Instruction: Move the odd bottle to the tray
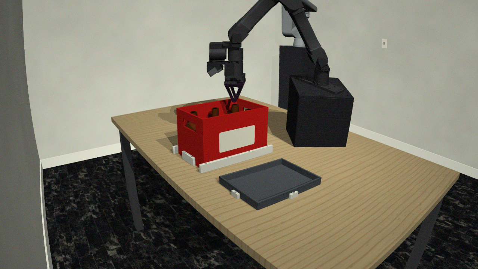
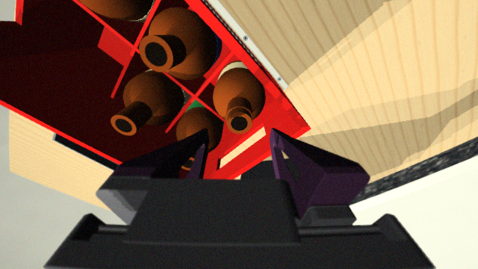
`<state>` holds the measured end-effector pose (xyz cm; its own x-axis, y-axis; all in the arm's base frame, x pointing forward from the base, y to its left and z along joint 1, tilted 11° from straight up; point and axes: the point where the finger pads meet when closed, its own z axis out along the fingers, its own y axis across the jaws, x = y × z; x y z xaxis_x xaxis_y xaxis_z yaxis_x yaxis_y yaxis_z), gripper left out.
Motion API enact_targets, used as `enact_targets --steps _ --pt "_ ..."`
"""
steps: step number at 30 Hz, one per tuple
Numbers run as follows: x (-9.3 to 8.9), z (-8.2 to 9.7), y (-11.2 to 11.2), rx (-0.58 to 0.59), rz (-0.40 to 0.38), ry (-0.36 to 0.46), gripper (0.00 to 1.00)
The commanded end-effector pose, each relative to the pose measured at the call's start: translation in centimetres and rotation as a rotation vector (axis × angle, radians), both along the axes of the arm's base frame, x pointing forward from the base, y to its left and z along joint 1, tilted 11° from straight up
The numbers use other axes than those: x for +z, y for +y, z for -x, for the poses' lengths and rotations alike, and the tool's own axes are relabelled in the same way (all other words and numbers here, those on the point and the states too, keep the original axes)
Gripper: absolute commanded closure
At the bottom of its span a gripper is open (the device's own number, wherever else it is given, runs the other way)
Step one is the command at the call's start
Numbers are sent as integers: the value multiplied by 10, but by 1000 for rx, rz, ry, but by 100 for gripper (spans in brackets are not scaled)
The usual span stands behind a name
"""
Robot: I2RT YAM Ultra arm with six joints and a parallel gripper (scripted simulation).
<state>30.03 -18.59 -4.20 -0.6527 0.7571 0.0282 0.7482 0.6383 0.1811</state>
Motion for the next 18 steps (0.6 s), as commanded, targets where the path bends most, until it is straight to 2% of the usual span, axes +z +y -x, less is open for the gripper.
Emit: enact_targets --steps 1,18 --pt "9 -7 -3 -1 16 -27 39" --pt "4 -7 -1 0 13 -23 39"
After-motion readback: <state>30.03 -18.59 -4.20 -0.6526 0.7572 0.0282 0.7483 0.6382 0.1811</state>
